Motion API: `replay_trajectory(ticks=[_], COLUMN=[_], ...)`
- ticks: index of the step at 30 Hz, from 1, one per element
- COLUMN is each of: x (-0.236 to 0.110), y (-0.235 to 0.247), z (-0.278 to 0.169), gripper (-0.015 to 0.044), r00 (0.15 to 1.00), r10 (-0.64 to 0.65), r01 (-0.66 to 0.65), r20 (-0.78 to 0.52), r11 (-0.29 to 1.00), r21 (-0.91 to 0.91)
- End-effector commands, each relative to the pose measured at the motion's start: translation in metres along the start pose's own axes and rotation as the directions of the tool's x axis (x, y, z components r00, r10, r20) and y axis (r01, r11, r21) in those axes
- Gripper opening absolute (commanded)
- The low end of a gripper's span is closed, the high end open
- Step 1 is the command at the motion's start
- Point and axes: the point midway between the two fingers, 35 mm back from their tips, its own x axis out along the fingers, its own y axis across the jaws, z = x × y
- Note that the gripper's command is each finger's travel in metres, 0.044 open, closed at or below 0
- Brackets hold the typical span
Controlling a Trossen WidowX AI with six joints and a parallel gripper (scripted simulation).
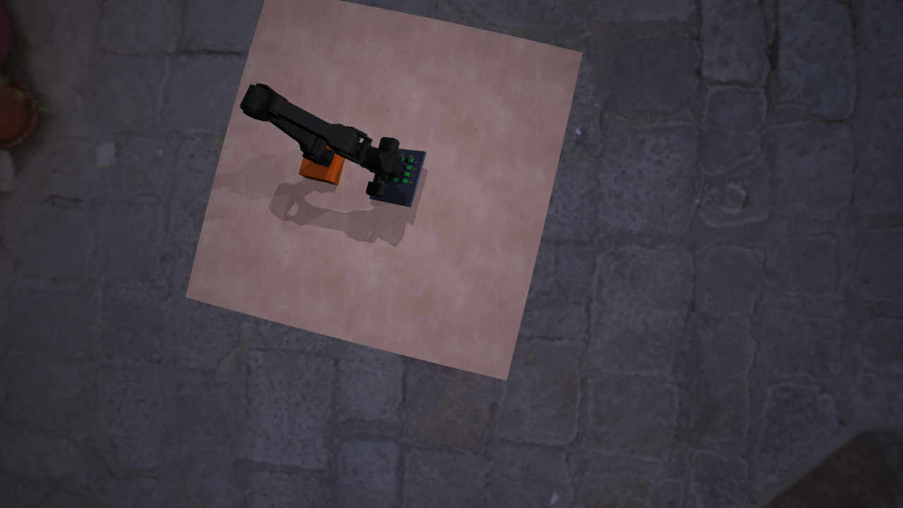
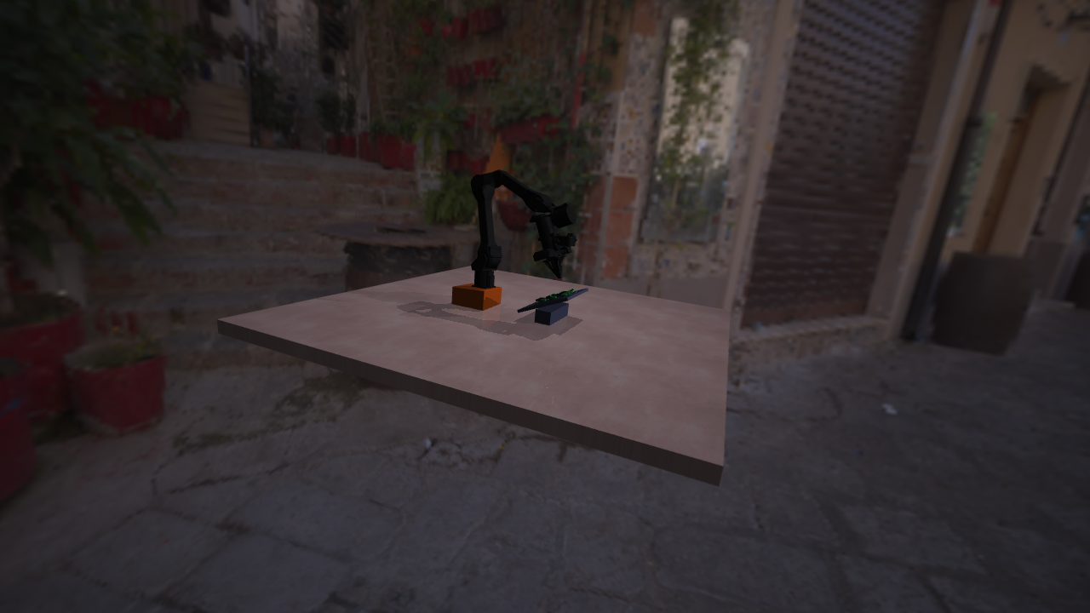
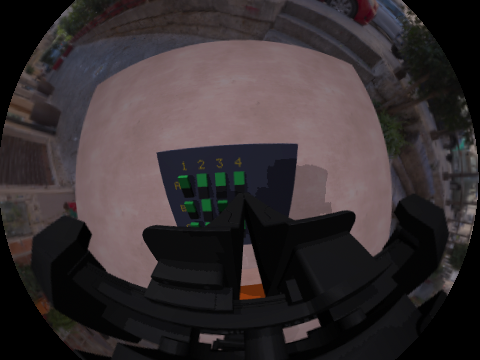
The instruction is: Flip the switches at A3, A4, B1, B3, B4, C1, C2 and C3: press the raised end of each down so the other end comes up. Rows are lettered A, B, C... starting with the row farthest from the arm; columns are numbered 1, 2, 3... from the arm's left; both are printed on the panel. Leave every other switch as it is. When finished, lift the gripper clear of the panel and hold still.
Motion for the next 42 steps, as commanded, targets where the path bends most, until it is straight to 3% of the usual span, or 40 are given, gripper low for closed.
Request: replay_trajectory(ticks=[1, 6, 14, 17, 21, 42], x=[-0.013, -0.012, -0.013, -0.011, 0.020, 0.046], y=[0.001, 0.008, 0.075, 0.077, 0.077, 0.077], z=[-0.001, -0.003, -0.040, -0.041, -0.040, -0.040], gripper=[0.0000, 0.0000, 0.0000, 0.0000, 0.0000, 0.0000], r00=[1.000, 1.000, 1.000, 1.000, 1.000, 1.000], r10=[0.004, 0.005, 0.011, 0.011, 0.011, 0.012], r01=[-0.004, -0.005, -0.011, -0.011, -0.011, -0.012], r20=[0.005, 0.003, 0.002, 0.001, -0.021, -0.022], r11=[1.000, 1.000, 1.000, 1.000, 1.000, 1.000], r21=[-0.003, -0.003, -0.001, 0.000, -0.001, -0.001])
